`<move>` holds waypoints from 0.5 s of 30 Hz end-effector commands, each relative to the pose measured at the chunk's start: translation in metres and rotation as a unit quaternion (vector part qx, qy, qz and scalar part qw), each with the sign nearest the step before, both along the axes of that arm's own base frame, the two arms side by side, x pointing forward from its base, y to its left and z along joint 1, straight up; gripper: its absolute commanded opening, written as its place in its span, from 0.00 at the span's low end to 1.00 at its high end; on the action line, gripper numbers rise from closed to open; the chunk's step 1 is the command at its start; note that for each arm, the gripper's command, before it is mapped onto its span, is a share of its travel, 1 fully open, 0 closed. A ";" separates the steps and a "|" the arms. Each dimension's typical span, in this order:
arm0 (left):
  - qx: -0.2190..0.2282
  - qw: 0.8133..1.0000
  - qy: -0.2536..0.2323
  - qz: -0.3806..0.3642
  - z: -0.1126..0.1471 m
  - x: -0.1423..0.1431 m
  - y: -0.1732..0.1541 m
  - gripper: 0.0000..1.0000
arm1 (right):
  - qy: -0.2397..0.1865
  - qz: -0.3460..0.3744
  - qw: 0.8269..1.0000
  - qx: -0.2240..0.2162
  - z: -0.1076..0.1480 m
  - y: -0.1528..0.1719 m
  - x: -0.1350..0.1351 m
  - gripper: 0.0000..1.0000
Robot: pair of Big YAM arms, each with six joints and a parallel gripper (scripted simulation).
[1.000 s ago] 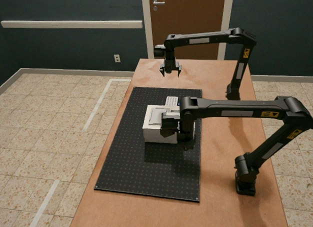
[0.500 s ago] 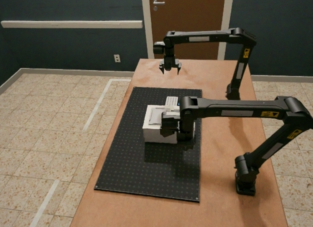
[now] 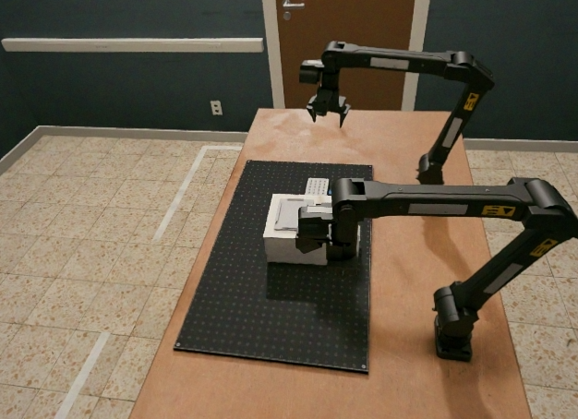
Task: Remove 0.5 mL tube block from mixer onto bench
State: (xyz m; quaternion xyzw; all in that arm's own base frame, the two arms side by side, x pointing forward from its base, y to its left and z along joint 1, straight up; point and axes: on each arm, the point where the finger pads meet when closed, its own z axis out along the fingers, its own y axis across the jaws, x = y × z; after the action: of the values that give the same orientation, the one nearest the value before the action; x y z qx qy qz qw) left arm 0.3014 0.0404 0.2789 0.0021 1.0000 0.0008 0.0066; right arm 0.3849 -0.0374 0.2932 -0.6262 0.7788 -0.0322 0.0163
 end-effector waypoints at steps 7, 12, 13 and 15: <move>0.002 1.000 -0.009 0.003 0.009 0.001 0.003 0.00 | 0.019 -0.129 0.991 0.008 -0.011 -0.004 -0.052 1.00; 0.004 1.000 -0.019 0.004 0.017 0.005 0.004 0.00 | 0.011 -0.182 0.983 0.010 -0.007 -0.005 -0.067 1.00; 0.004 1.000 -0.021 0.004 0.019 0.006 0.004 0.00 | 0.011 -0.189 0.982 0.011 -0.009 -0.003 -0.062 1.00; 0.004 1.000 -0.021 0.004 0.019 0.006 0.004 0.00 | 0.011 -0.189 0.982 0.011 -0.009 -0.003 -0.062 1.00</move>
State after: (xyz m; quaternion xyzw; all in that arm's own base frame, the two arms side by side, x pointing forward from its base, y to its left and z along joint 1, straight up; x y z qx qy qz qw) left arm 0.3006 0.0403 0.2776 0.0021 1.0000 0.0006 0.0049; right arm 0.3191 -0.0410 0.2799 -0.5013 0.8651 -0.0188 0.0071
